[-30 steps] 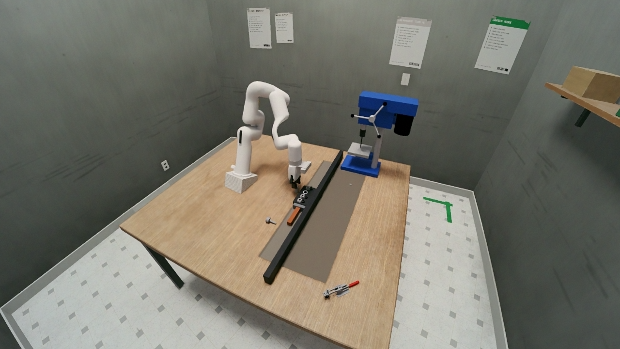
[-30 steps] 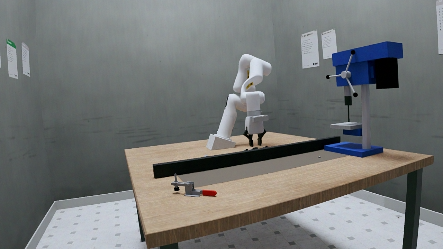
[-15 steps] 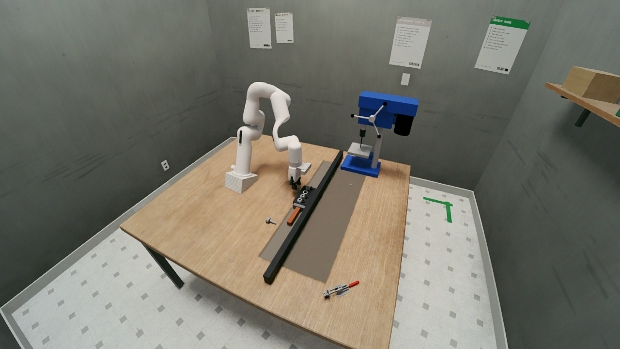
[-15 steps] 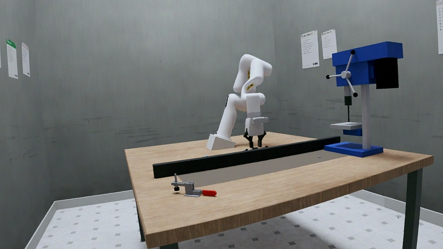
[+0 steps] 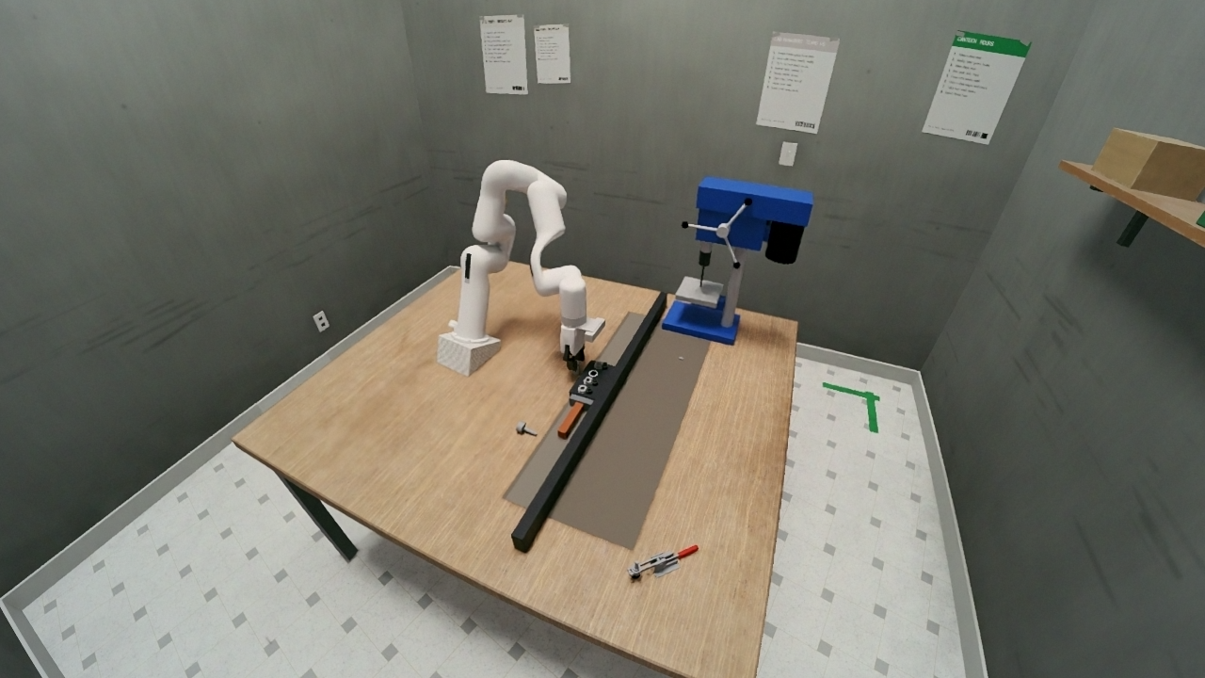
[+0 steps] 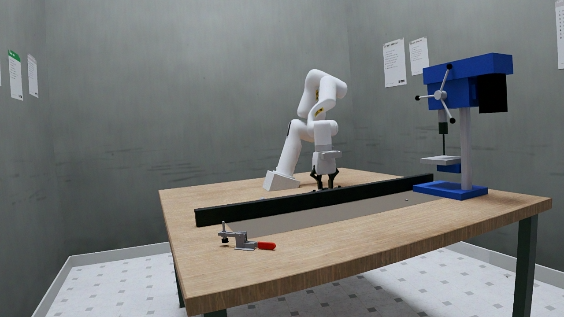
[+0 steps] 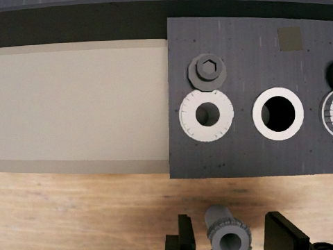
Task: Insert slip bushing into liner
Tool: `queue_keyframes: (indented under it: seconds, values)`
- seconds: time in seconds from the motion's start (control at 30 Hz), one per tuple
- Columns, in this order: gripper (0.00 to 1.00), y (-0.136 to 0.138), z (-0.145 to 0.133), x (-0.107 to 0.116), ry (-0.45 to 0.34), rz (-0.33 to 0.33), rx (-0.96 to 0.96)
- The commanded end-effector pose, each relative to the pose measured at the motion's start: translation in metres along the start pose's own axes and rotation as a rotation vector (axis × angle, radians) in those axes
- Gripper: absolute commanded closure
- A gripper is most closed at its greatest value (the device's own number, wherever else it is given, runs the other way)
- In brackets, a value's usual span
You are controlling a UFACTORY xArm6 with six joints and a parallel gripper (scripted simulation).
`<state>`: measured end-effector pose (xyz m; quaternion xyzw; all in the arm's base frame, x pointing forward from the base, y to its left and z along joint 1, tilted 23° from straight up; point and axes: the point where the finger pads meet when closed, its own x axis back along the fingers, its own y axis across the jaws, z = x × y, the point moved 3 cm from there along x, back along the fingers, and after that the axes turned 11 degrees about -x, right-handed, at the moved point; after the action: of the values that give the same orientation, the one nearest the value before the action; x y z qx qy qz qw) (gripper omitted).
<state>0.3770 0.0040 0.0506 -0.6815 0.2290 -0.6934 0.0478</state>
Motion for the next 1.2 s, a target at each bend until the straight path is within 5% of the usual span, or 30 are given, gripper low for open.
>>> queue_keyframes:
  seconds: [0.0, 0.5, 0.53, 1.17]
  values:
    - [0.5, -0.0003, 0.0012, 0.0007, 0.003, 0.0, 0.001]
    - [0.5, -0.0003, 0.0012, 0.0005, 0.003, 0.0, 0.001]
    - [0.74, -0.0003, 0.0012, 0.0005, 0.003, 0.0, 0.001]
    - [0.74, -0.0003, 0.0012, 0.0005, 0.003, 0.0, 0.001]
